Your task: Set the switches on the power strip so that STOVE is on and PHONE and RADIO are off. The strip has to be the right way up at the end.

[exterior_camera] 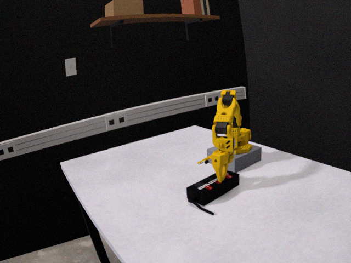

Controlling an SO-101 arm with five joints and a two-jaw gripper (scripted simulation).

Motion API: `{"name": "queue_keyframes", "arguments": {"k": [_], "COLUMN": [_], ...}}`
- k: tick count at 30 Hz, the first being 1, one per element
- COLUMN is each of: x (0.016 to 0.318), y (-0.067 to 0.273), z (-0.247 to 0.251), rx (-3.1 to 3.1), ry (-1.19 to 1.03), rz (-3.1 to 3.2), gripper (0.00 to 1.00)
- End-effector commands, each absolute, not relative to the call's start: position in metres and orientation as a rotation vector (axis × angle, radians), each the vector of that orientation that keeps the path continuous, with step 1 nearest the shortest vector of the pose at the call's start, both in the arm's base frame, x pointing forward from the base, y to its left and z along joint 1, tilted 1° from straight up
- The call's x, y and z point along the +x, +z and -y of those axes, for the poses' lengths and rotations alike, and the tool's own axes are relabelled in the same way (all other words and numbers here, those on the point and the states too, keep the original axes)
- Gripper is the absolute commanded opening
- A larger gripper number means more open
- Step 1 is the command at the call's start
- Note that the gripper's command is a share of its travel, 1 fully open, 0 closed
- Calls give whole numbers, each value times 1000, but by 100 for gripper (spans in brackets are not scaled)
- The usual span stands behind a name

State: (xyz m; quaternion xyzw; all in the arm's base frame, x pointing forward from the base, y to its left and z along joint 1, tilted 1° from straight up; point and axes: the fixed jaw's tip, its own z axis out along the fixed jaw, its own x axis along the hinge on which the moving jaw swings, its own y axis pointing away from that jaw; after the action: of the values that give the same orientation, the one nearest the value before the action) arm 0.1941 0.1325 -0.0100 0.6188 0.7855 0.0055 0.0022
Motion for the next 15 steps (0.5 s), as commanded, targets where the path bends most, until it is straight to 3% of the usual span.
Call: {"name": "queue_keyframes", "arguments": {"k": [1,15], "x": [193,196], "y": [-9,3], "z": [-132,-132], "rx": [1939,1945], "ry": [-17,-17], "rz": [-2476,-2471], "gripper": [0,0]}}
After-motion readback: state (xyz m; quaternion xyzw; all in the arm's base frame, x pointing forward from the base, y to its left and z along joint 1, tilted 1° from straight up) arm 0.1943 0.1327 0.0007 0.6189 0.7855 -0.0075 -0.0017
